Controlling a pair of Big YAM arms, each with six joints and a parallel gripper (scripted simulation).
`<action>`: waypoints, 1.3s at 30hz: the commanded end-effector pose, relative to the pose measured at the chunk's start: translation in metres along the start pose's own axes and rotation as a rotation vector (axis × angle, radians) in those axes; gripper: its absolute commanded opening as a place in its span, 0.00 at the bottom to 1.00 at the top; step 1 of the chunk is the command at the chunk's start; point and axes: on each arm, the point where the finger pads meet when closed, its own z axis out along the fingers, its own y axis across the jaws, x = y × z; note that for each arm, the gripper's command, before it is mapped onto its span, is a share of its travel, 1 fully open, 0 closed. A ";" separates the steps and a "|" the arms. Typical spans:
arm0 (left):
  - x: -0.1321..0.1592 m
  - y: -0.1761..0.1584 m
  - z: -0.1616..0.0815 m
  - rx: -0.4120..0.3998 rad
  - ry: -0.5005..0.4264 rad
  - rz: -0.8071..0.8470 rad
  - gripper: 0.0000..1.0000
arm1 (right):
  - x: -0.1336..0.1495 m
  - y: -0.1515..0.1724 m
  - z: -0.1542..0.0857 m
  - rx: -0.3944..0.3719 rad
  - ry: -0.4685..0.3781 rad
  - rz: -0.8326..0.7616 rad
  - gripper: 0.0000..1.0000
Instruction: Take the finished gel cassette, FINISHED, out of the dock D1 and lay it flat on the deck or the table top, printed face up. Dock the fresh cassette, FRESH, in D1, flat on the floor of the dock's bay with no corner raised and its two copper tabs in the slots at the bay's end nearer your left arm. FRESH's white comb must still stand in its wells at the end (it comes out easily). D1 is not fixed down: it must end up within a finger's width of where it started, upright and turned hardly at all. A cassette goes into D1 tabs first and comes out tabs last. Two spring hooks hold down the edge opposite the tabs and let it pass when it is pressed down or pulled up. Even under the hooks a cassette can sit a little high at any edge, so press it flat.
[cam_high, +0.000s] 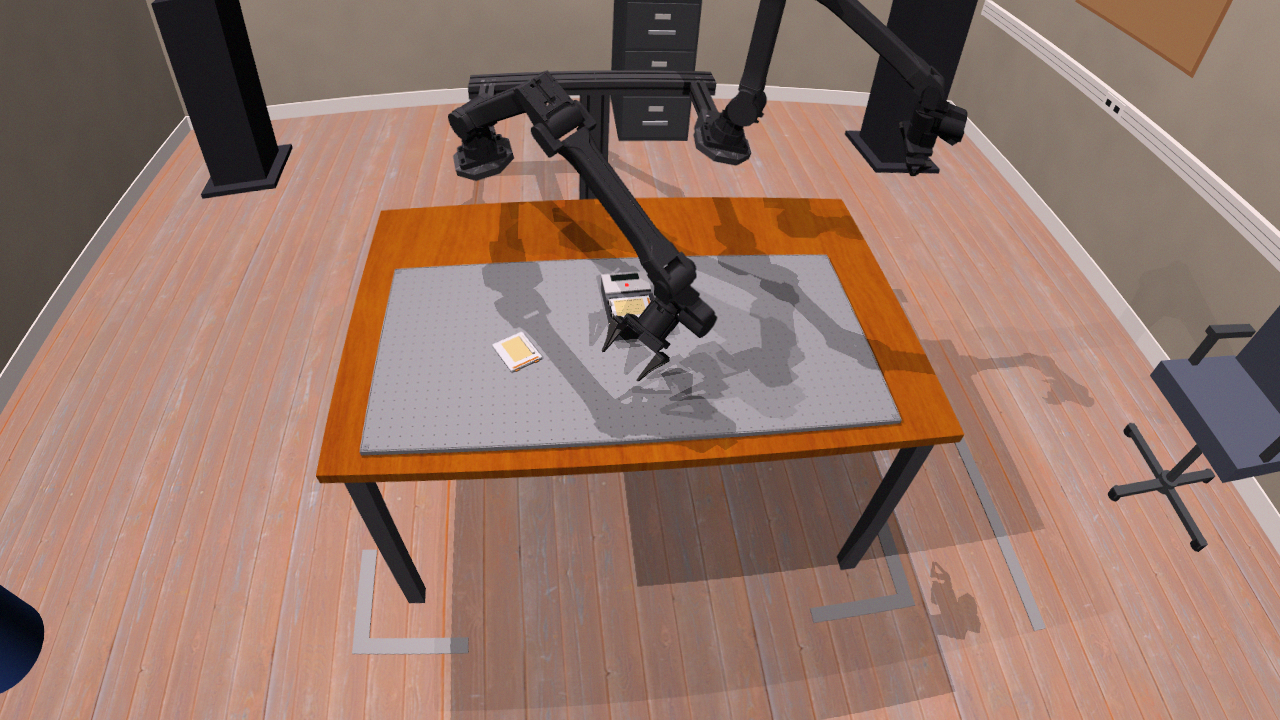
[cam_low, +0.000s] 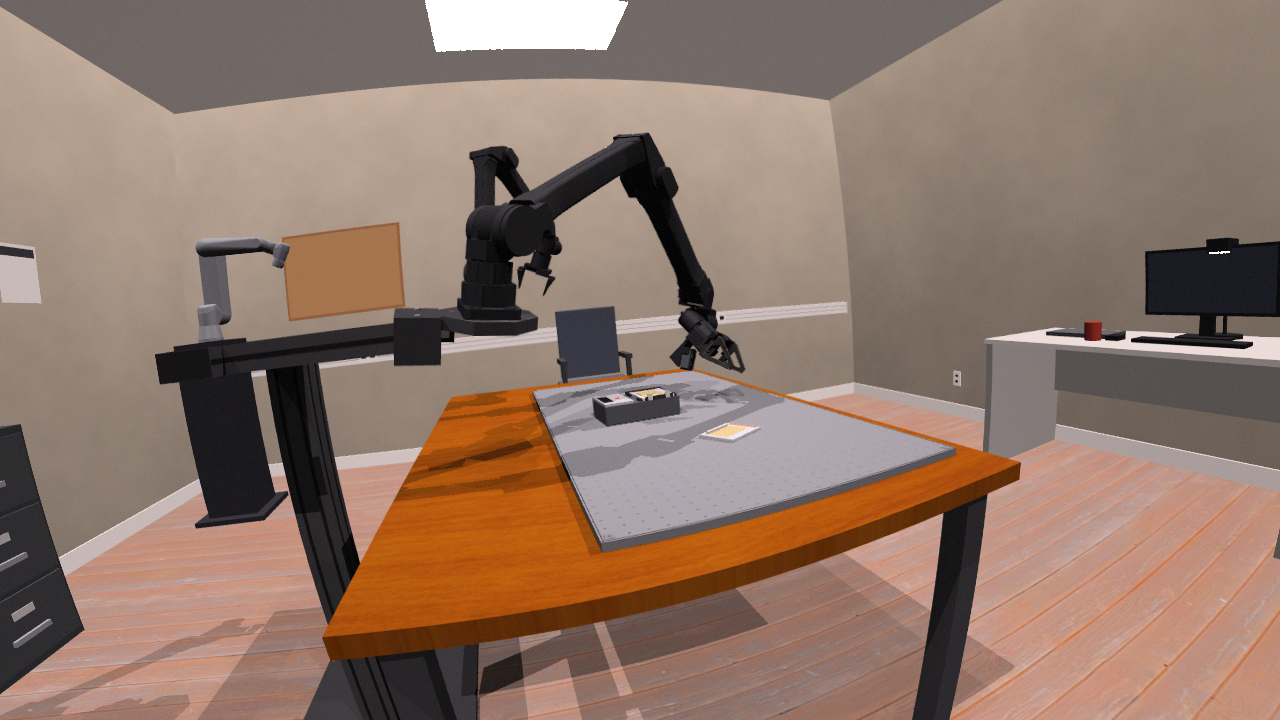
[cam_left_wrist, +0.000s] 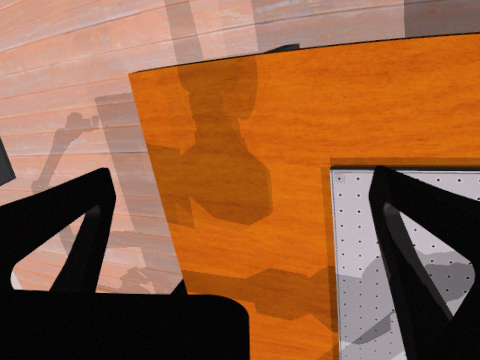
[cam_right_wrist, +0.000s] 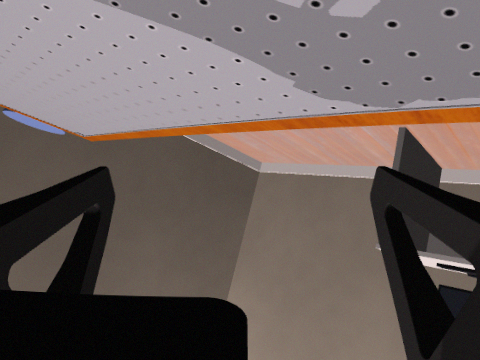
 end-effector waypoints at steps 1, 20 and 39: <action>-0.003 0.001 -0.004 0.003 -0.010 -0.004 1.00 | 0.006 -0.003 -0.005 0.008 0.002 0.010 1.00; 0.005 -0.012 -0.006 0.038 -0.017 0.089 0.00 | 0.006 -0.003 -0.005 0.008 0.002 0.010 0.00; 0.051 -0.082 -0.019 0.157 -0.046 0.423 0.00 | 0.006 -0.003 -0.005 0.008 0.002 0.010 0.00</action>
